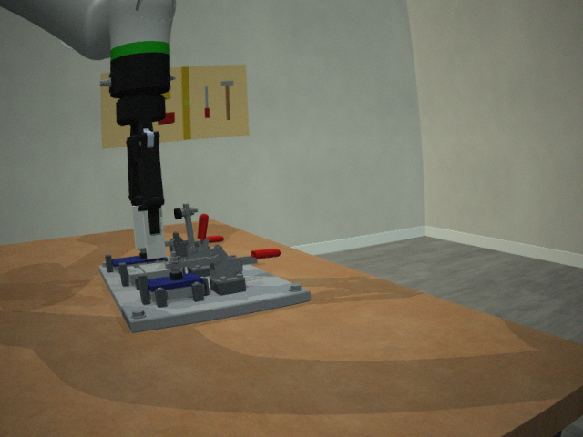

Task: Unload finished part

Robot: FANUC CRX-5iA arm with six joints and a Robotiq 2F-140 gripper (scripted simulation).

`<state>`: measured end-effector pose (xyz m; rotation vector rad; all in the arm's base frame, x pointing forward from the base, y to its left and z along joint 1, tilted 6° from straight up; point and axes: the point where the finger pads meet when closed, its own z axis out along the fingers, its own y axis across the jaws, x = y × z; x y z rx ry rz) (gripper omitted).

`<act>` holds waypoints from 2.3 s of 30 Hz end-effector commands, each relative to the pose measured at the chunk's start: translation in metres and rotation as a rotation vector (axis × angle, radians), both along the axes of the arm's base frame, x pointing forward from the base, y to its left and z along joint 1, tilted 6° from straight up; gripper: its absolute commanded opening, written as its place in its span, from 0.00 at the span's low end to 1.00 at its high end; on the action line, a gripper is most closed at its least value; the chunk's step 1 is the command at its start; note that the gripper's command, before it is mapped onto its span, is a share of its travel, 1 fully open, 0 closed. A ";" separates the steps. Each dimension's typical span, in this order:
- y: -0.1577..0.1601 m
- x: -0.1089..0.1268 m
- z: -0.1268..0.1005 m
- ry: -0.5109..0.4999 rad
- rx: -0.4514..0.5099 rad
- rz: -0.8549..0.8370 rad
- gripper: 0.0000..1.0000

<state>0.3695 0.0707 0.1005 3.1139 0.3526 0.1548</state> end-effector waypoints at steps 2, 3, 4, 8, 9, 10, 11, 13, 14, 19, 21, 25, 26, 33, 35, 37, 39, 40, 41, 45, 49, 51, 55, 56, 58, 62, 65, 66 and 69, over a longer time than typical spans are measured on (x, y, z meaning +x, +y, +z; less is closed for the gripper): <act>0.000 0.001 -0.005 0.000 0.000 0.000 0.58; 0.000 0.001 -0.006 0.000 0.000 0.000 0.58; 0.000 0.001 -0.006 0.000 0.000 0.000 0.58; 0.000 0.001 -0.010 0.000 0.000 0.000 0.58; 0.000 0.001 -0.011 0.000 0.000 0.000 0.58; 0.000 0.002 -0.013 0.000 0.000 0.000 0.58; 0.000 0.002 -0.014 0.000 0.000 0.000 0.58; 0.000 0.002 -0.017 0.000 0.000 0.000 0.58; 0.000 0.002 -0.018 0.000 0.000 0.000 0.58; 0.000 0.003 -0.023 0.000 0.000 0.000 0.58; 0.000 0.003 -0.024 0.000 0.000 0.000 0.58; 0.000 0.003 -0.026 0.000 0.000 0.000 0.58; 0.000 0.003 -0.027 0.000 0.000 0.000 0.58; 0.000 0.003 -0.028 0.000 0.000 0.000 0.58; 0.000 0.003 -0.028 0.000 0.000 0.000 0.58; 0.000 0.003 -0.028 0.000 0.000 0.000 0.58; 0.000 0.003 -0.028 0.000 0.000 0.000 0.58; 0.000 0.003 -0.028 0.000 0.000 0.000 0.58; 0.000 0.003 -0.028 0.000 0.000 0.000 0.58; 0.000 0.003 -0.028 0.000 0.000 0.000 0.58; 0.000 0.003 -0.028 0.000 0.000 0.000 0.58; 0.000 0.003 -0.028 0.000 0.000 0.000 0.58; 0.000 0.003 -0.028 0.000 0.000 0.000 0.58; 0.000 0.003 -0.028 0.000 0.000 0.000 0.58; 0.000 0.003 -0.028 0.000 0.000 0.000 0.58; 0.000 0.003 -0.028 0.000 0.000 0.000 0.58; 0.000 0.003 -0.028 0.000 0.000 0.000 0.58; 0.000 0.003 -0.028 0.000 0.000 0.000 0.58; 0.000 0.003 -0.028 0.000 0.000 0.000 0.58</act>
